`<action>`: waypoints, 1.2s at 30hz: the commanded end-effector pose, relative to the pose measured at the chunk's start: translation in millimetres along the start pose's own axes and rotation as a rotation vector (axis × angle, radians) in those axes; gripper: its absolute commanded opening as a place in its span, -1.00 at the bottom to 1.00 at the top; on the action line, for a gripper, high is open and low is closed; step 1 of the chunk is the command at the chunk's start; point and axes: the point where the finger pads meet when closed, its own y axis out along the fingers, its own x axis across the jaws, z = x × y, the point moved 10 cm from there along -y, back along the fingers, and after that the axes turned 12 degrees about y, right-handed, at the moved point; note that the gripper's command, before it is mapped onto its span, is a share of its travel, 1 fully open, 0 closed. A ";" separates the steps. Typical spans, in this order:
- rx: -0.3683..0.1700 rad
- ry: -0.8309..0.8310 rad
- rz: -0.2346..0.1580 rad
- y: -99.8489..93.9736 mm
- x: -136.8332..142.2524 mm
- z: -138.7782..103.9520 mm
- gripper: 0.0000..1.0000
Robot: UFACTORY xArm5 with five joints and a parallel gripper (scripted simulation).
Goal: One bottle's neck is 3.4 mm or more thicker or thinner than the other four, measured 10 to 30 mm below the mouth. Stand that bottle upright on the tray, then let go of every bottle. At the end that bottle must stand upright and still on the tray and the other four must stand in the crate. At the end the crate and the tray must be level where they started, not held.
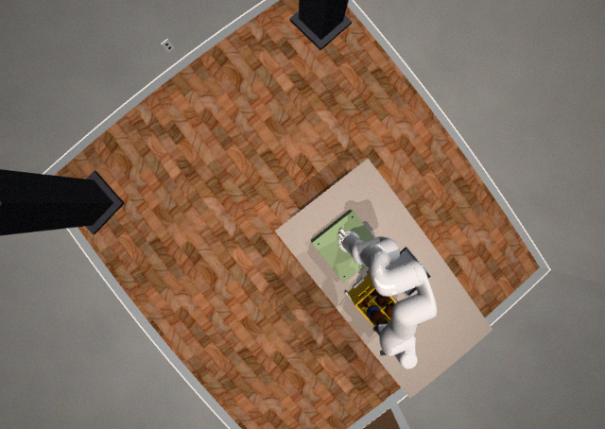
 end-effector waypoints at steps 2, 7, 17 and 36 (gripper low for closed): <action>0.003 0.000 0.002 -5.2 -0.4 0.6 -1.00; 0.003 0.000 0.002 -11.3 -0.3 0.7 -1.00; 0.003 0.000 0.002 -21.7 -0.2 0.7 -1.00; 0.003 0.000 0.002 -27.1 -0.1 0.7 -1.00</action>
